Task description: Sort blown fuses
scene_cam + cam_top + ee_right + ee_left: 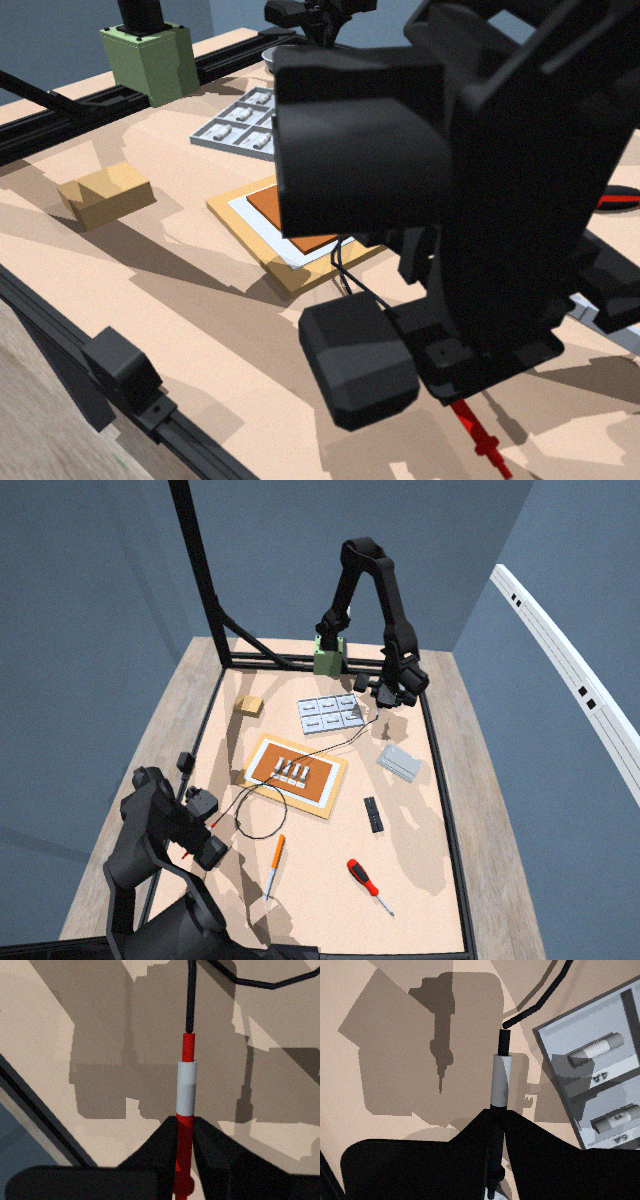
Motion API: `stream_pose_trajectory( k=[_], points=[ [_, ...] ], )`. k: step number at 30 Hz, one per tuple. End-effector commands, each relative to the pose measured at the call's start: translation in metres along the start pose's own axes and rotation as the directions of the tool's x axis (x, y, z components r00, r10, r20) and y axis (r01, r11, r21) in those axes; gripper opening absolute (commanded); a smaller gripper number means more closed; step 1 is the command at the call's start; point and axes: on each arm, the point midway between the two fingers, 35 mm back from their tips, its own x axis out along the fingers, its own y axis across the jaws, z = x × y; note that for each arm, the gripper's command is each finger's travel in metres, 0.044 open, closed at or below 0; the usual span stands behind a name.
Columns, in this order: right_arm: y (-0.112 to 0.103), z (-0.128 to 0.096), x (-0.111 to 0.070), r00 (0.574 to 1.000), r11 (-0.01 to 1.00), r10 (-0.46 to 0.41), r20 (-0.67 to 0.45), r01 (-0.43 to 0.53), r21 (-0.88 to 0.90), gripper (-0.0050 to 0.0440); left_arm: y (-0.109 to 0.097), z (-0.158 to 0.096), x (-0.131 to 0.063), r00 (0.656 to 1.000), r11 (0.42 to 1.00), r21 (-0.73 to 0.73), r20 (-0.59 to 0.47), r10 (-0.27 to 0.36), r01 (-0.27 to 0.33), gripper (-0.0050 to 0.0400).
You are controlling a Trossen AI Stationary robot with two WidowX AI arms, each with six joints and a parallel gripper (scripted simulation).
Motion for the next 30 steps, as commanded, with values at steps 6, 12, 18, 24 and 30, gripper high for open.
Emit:
stream_pose_trajectory(
  k=[6,12,18,24,30],
  points=[
    [-0.014,0.010,-0.011,0.999,0.999,0.039,0.012,-0.039,-0.024,-0.0050,-0.005,-0.014,-0.005,1.000,0.978,-0.208,0.014,0.022,-0.019,-0.0050],
    [-0.028,0.017,-0.010,0.999,0.999,0.038,0.012,-0.037,-0.040,-0.0050,-0.012,-0.025,-0.005,1.000,0.932,-0.361,0.013,0.022,-0.015,-0.0050],
    [-0.038,0.021,-0.010,0.999,0.998,0.037,0.013,-0.036,-0.051,-0.0050,-0.016,-0.033,-0.005,1.000,0.889,-0.458,0.012,0.021,-0.013,-0.0050],
    [-0.053,0.028,-0.009,0.999,0.997,0.035,0.013,-0.034,-0.067,-0.0050,-0.023,-0.044,-0.004,1.000,0.804,-0.594,0.011,0.021,-0.010,-0.0050],
    [-0.068,0.035,-0.009,0.999,0.996,0.034,0.014,-0.033,-0.083,-0.0050,-0.029,-0.056,-0.004,1.000,0.699,-0.715,0.010,0.020,-0.007,-0.0050]
  ],
)
